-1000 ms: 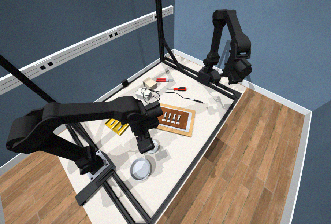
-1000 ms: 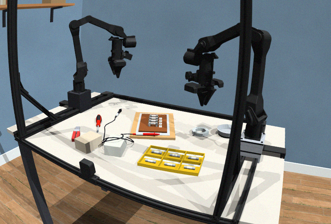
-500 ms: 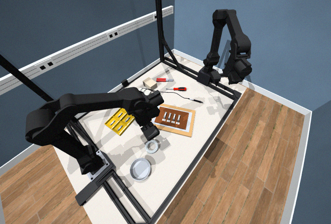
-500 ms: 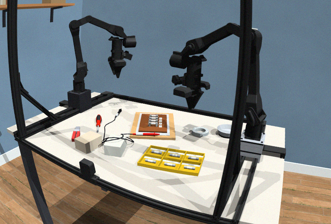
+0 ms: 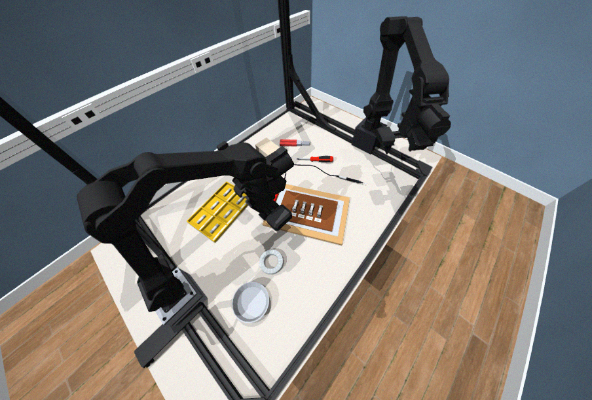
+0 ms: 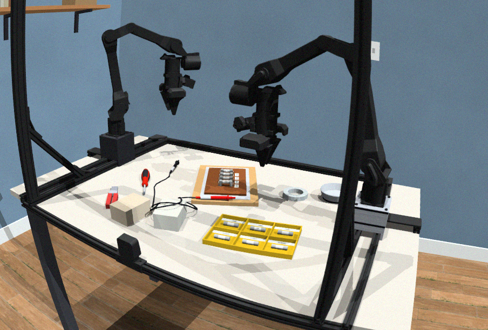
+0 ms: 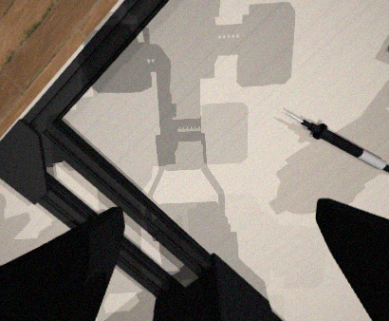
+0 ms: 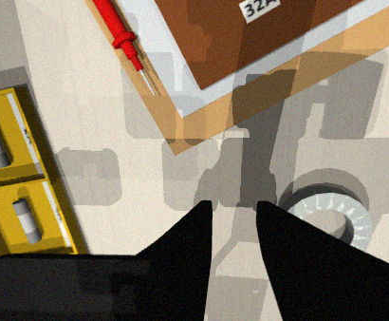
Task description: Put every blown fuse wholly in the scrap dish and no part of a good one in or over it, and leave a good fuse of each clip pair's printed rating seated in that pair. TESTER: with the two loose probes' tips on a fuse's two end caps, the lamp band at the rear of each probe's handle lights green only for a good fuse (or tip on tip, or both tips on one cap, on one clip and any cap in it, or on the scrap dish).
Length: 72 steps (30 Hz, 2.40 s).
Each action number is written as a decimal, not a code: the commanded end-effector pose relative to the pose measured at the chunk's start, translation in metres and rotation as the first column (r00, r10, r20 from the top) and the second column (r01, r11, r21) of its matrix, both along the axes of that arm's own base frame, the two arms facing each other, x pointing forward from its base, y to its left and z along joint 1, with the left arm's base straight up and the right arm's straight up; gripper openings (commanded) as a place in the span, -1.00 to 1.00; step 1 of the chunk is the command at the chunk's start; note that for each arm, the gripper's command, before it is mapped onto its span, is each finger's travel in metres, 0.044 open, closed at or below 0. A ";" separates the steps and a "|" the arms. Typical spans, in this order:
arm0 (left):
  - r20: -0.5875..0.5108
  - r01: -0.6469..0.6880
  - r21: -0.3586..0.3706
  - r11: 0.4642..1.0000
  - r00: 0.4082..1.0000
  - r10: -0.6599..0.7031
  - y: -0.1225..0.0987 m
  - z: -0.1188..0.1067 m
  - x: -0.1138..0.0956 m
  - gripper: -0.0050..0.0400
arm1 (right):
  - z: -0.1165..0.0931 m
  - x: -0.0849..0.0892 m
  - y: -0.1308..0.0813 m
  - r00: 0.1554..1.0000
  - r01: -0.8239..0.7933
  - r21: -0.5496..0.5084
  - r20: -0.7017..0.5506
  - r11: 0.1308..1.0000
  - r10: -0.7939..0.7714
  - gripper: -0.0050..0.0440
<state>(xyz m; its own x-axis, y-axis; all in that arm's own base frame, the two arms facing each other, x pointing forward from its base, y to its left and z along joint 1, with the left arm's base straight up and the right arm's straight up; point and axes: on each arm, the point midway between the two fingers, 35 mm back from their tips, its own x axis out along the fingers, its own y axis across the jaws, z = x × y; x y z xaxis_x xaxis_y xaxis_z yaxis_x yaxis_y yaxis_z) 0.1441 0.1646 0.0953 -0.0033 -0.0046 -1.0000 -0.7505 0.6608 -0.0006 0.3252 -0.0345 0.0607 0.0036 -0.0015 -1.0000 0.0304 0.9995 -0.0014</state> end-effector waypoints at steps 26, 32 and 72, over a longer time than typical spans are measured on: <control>0.014 -0.006 0.017 1.000 1.000 0.006 0.003 0.005 0.002 1.00 | -0.020 0.089 0.062 0.927 -0.375 -0.003 0.016 0.927 0.375 -0.43; 0.014 -0.006 0.017 1.000 1.000 0.006 0.003 0.005 0.002 1.00 | -0.024 0.101 0.071 0.904 -0.427 -0.004 0.016 0.904 0.427 -0.43; 0.014 -0.006 0.017 1.000 1.000 0.006 0.003 0.005 0.002 1.00 | -0.063 0.110 0.078 0.880 -0.475 0.002 -0.001 0.880 0.475 -0.43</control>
<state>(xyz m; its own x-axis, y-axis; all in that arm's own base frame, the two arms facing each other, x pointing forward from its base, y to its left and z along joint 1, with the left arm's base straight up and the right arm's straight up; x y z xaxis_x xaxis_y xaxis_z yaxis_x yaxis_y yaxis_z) 0.1441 0.1646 0.0953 -0.0033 -0.0046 -1.0000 -0.7506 0.6608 -0.0006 0.4366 0.0447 0.0018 0.0097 -0.0002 -1.0000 -0.4467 0.8947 -0.0045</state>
